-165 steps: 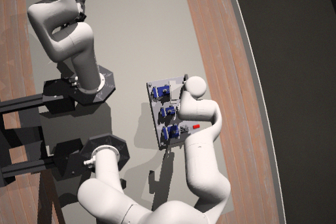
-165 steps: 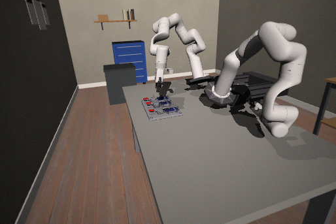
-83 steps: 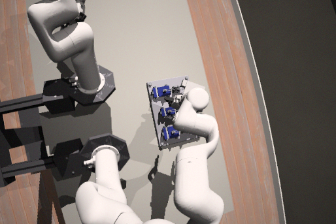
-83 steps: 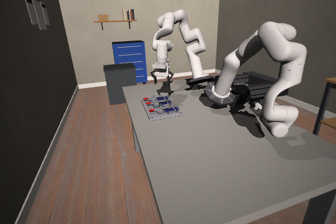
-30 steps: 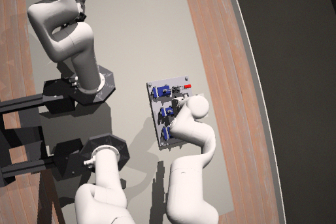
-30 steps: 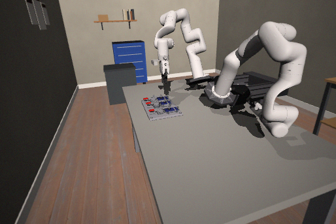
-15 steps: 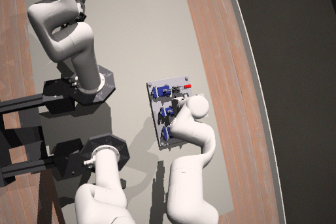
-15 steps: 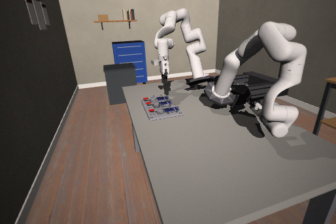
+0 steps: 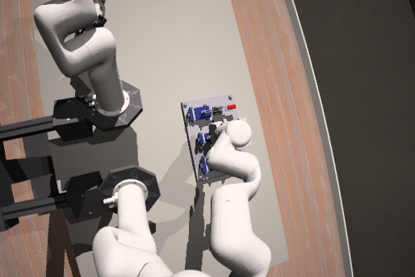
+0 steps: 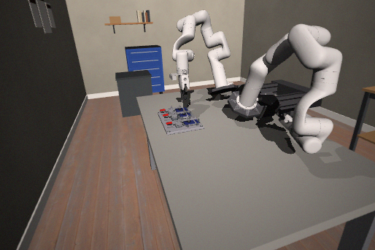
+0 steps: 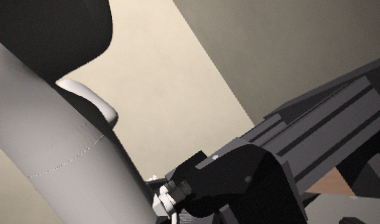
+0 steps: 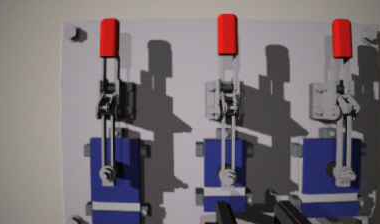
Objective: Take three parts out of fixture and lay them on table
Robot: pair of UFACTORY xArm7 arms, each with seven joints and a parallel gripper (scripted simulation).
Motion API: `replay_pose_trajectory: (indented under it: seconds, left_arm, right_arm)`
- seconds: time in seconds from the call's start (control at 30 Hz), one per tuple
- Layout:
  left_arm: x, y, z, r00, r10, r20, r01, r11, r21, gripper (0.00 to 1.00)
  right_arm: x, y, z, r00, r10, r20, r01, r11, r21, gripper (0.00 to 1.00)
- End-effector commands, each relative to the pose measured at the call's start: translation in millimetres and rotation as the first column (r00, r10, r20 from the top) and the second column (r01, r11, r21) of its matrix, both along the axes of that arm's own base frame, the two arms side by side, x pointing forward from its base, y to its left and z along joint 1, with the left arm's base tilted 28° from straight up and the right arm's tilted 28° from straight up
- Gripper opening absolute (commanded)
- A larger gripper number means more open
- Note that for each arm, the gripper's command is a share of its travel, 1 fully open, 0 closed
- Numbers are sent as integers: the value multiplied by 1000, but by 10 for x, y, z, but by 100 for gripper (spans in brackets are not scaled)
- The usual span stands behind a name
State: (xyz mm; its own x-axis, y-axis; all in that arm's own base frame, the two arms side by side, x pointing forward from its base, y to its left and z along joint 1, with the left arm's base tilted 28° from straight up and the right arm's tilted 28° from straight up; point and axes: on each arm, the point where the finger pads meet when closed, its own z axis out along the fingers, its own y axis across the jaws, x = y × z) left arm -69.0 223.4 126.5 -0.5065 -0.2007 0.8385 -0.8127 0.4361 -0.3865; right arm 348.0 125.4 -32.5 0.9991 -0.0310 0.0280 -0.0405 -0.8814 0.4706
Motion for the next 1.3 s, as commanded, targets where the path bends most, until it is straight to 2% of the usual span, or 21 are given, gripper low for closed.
replay_pose_trajectory:
  seconds: [0.0,0.4,0.7,1.2,1.27]
  left_arm:
    - [0,4,6,1000,0,-1,0,1000,2,100]
    - [0,4,6,1000,0,-1,0,1000,2,100]
    - [0,4,6,1000,0,-1,0,1000,2,100]
    - [0,4,6,1000,0,-1,0,1000,2,100]
    - [0,4,6,1000,0,-1,0,1000,2,100]
  right_arm:
    - [22,-31,-100,1000,3,4,-3,1000,4,30]
    - [41,-55,-131,1000,3,4,-3,1000,4,30]
    - [222,-110,-99,1000,3,4,-3,1000,4,30]
    - [1029,-358,46,1000,3,4,-3,1000,4,30]
    - [1029,-358,46,1000,3,4,-3,1000,4,30]
